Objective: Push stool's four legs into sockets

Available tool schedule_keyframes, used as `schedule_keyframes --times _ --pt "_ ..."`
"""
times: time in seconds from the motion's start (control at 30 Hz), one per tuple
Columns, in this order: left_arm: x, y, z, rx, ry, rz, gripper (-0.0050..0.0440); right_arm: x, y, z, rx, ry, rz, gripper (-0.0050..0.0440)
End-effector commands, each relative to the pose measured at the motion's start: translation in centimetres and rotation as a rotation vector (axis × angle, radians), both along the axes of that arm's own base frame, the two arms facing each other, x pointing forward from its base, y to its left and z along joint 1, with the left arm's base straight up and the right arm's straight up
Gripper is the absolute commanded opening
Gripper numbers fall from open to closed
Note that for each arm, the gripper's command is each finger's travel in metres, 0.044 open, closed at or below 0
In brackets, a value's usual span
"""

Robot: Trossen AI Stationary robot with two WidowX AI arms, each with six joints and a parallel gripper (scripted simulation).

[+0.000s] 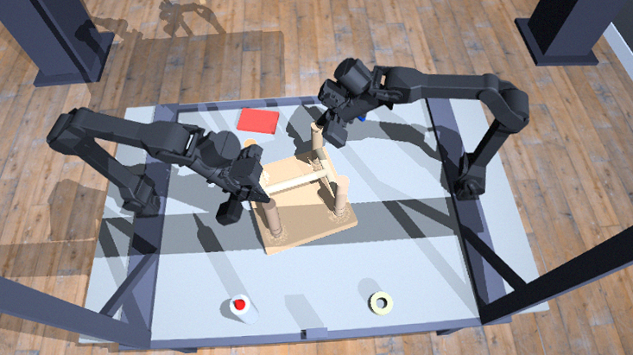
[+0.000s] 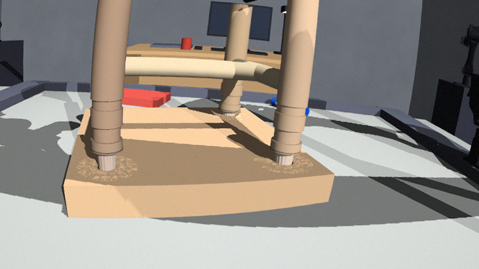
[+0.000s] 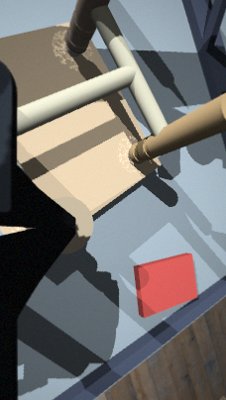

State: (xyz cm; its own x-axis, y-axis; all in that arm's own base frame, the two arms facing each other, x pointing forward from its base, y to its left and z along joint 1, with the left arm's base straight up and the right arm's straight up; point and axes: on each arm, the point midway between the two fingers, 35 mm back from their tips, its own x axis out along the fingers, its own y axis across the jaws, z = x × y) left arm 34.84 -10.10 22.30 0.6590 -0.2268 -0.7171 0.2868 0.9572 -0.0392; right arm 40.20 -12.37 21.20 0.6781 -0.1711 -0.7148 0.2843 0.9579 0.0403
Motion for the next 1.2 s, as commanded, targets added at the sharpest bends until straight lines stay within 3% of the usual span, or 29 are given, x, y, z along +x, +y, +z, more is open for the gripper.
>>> schedule_keyframes --times 0.0,0.37,0.63,1.17 --pt "0.2 -0.1 1.7 -0.011 -0.041 0.0 -0.005 -0.1 0.1 1.6 -0.013 -0.042 -0.011 -0.005" --pt "-0.3 -0.7 1.4 -0.012 -0.035 0.003 -0.005 0.6 0.8 1.9 -0.014 -0.047 -0.011 -0.005" --pt "-0.4 -0.7 -0.3 -0.008 -0.025 0.003 -0.005 0.2 0.7 -0.7 -0.006 -0.021 -0.011 -0.005" --pt "-0.2 -0.7 -3.7 -0.001 -0.01 0.004 -0.005 0.3 0.5 -3.2 -0.004 -0.013 -0.011 -0.005"
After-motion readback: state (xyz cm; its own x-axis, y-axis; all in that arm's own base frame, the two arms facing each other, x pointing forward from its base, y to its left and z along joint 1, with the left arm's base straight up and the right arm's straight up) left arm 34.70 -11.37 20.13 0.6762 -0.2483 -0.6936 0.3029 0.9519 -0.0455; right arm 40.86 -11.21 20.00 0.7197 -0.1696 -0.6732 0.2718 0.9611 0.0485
